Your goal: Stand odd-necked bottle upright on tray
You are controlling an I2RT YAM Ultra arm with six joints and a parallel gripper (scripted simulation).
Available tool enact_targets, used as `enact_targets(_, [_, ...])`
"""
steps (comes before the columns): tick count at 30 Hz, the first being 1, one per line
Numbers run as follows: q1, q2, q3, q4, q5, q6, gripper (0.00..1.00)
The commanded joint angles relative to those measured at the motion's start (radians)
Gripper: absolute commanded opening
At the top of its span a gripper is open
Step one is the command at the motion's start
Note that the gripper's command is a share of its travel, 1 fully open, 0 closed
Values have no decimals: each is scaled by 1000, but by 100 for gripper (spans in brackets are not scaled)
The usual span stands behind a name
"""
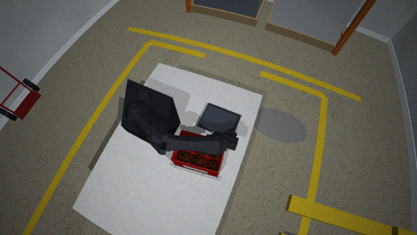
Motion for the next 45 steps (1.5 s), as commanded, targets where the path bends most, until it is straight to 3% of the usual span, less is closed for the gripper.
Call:
enact_targets(1, [20, 11, -12, -4, -9, -3, 61])
enact_targets(26, [21, 11, -11, -5, -9, -3, 61])
enact_targets(36, [31, -15, 31, -37, -10, 18, 61])
enact_targets(45, [68, -41, 79, -129, -15, 67, 61])
